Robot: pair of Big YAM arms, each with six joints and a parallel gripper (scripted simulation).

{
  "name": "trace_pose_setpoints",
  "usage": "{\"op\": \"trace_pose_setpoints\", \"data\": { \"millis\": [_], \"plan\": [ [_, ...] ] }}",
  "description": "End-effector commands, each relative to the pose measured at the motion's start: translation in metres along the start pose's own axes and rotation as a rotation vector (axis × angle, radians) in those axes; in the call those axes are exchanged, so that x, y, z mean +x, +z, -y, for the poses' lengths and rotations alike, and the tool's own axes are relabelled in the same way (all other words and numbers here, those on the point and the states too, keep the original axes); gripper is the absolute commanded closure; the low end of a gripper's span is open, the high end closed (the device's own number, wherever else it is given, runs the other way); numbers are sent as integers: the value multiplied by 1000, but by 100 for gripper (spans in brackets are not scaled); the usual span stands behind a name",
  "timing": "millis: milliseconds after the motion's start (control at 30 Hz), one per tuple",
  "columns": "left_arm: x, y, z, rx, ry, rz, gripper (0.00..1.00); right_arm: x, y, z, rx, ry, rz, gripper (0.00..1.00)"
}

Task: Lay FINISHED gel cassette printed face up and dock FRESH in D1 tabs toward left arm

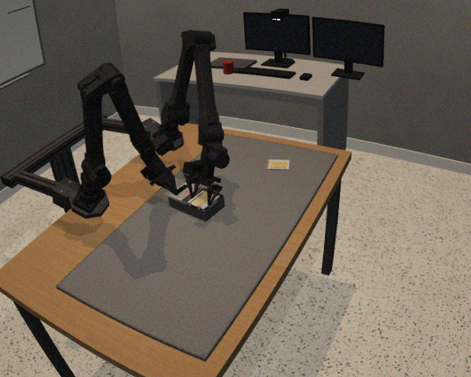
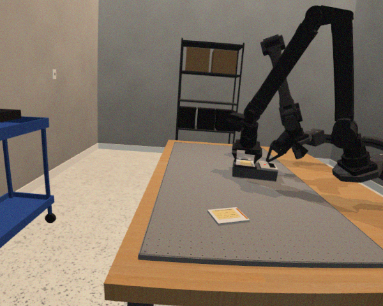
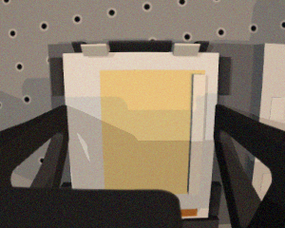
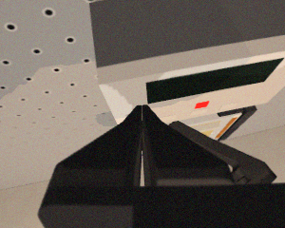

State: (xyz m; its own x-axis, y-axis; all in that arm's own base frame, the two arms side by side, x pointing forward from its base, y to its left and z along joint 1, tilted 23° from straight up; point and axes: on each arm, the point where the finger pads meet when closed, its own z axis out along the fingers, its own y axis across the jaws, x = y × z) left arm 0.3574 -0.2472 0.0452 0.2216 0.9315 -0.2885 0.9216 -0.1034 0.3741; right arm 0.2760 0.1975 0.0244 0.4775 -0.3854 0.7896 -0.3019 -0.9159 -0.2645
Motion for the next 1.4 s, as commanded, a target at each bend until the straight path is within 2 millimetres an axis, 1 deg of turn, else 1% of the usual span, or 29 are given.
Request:
{"op": "trace_pose_setpoints", "data": {
  "millis": [0,700,900,1000,1367],
  "plan": [
    [0,-2,-2,-2,-2,-13,100,-17,8,-20,-55,-61,55,100],
    [0,-2,-2,-2,-2,-13,100,-1,1,-1,-55,-61,55,100],
    [0,-2,-2,-2,-2,-13,100,0,1,1,-55,-61,55,100],
    [0,-2,-2,-2,-2,-13,100,0,-3,1,-55,-61,55,100],
    [0,-2,-2,-2,-2,-13,100,0,-3,1,-55,-61,55,100]
  ]
}}
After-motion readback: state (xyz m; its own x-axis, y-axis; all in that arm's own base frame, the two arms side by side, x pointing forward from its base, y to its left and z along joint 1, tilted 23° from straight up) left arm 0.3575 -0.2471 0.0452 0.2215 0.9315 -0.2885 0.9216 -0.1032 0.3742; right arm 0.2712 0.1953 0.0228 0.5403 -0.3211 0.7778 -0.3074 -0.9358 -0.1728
